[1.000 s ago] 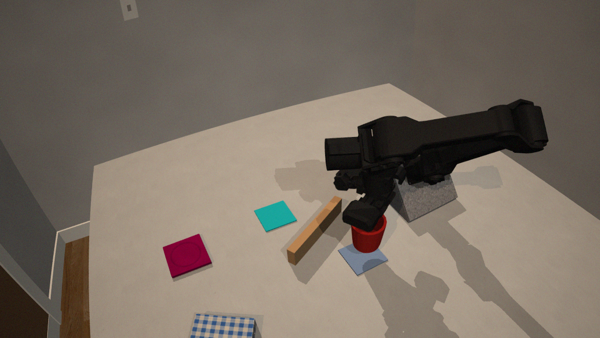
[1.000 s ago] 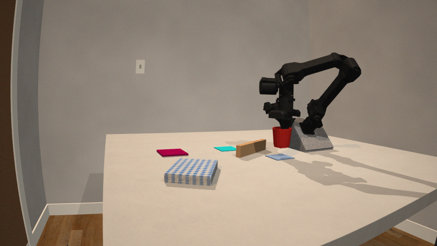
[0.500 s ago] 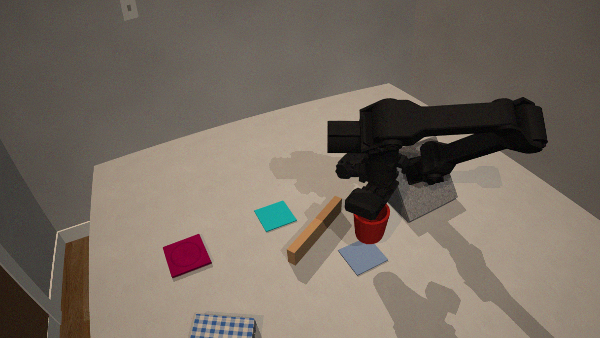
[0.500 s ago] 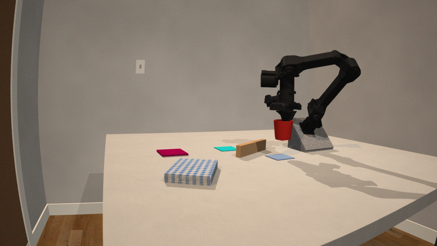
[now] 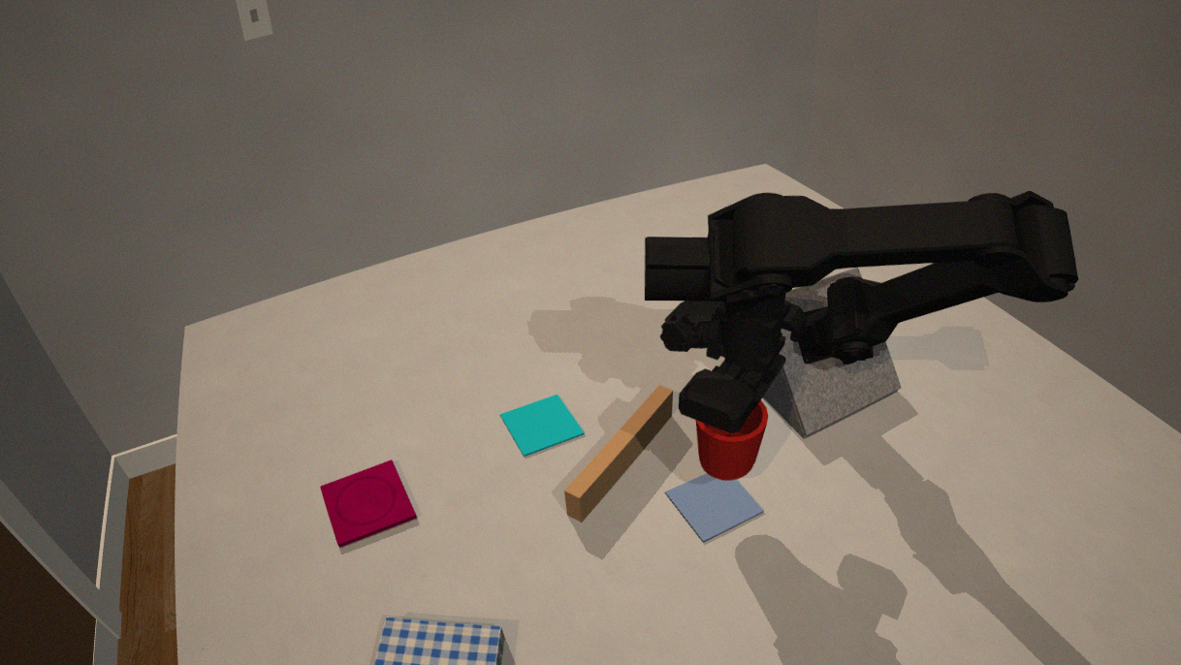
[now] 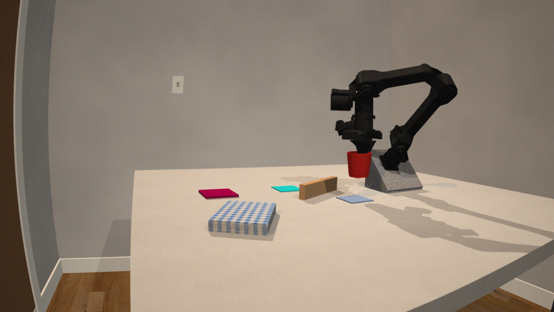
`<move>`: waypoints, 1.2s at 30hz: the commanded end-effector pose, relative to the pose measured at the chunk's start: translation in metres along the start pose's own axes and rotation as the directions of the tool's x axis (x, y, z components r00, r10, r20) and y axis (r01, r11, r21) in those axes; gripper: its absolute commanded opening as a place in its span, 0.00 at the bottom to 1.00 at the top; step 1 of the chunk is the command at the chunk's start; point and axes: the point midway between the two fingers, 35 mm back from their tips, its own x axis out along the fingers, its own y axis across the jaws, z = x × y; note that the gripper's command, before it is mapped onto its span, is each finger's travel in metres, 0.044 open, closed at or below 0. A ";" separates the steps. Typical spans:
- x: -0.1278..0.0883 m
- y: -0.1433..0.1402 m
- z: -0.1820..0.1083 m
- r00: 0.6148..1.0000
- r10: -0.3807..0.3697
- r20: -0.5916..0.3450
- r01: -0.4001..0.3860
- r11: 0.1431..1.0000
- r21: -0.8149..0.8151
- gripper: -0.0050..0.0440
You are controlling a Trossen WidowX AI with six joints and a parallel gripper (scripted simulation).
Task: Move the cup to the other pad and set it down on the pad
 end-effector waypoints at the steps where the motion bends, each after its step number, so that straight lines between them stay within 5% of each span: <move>1: -0.002 0.002 0.000 1.000 0.005 0.009 -0.005 1.000 -0.008 0.10; 36: -0.003 0.003 0.047 1.000 0.007 0.018 -0.006 1.000 -0.016 0.10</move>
